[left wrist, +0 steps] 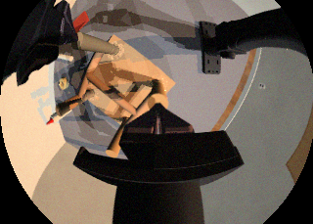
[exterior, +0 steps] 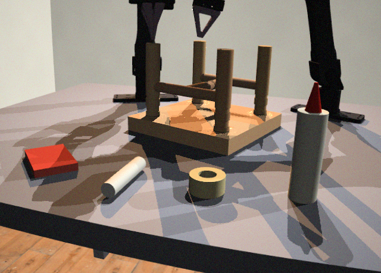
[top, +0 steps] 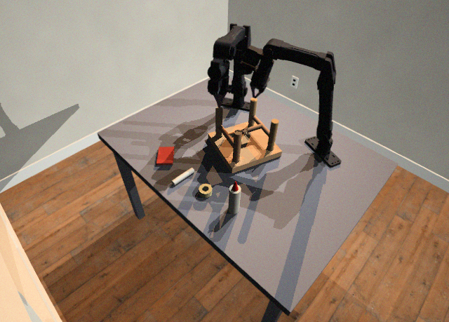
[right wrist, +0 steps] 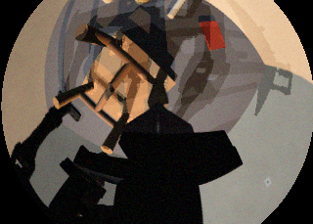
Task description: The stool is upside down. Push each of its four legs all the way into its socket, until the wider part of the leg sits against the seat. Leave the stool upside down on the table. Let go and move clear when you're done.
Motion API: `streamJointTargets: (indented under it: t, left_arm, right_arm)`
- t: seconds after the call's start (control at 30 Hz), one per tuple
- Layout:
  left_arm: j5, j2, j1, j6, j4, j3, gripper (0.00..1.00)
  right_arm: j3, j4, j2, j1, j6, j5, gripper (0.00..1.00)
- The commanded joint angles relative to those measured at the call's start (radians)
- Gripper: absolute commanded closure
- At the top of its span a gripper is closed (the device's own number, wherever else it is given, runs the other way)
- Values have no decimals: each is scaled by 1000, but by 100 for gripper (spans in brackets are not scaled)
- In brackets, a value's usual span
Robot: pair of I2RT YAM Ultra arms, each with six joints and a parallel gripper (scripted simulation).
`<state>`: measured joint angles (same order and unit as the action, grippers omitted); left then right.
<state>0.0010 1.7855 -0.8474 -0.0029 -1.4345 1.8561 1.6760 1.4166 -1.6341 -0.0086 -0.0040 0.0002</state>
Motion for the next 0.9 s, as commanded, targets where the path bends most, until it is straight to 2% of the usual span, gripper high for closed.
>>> streamJointTargets:
  t: [0.0, 0.03, 0.1, 0.13, 0.2, 0.23, 0.27, 0.33, 0.7, 0.73, 0.8, 0.87]
  left_arm:
    - [-7, -38, 4, 3, 22, -11, 100]
    - [-1, 12, 0, 1, -14, -17, 100]
    - [-1, 12, 0, 1, -14, -17, 100]
    - [-1, 9, 0, 1, 29, -51, 100]
    - [-1, 9, 0, 1, 56, -89, 100]
    - [-1, 15, 1, 2, 23, -80, 100]
    - [-1, -33, 5, 3, 38, -31, 100]
    - [0, 1, 6, 3, -15, 7, 100]
    - [2, -9, 3, 3, -13, 32, 100]
    - [3, 21, 9, 5, -91, 74, 100]
    - [4, -4, 11, 5, -124, 105, 100]
    - [5, 23, 9, 6, -124, 153, 100]
  right_arm:
    - [-16, -20, 11, 6, 4, -7, 100]
    - [-16, -20, 11, 6, 4, -7, 100]
    - [-16, -20, 11, 6, 4, -7, 100]
    - [14, -2, 7, 2, 2, -4, 100]
    - [-12, 26, -19, 0, 1, -1, 100]
    - [-20, 19, -20, 0, 1, -1, 100]
    - [27, 1, 20, 6, 4, -7, 100]
    - [26, 6, 29, 6, 4, -7, 100]
    - [14, 0, 5, 6, 4, -7, 100]
    - [14, 0, 5, 6, 4, -7, 100]
    - [14, 0, 5, 6, 4, -7, 100]
    - [14, 0, 5, 6, 4, -7, 100]
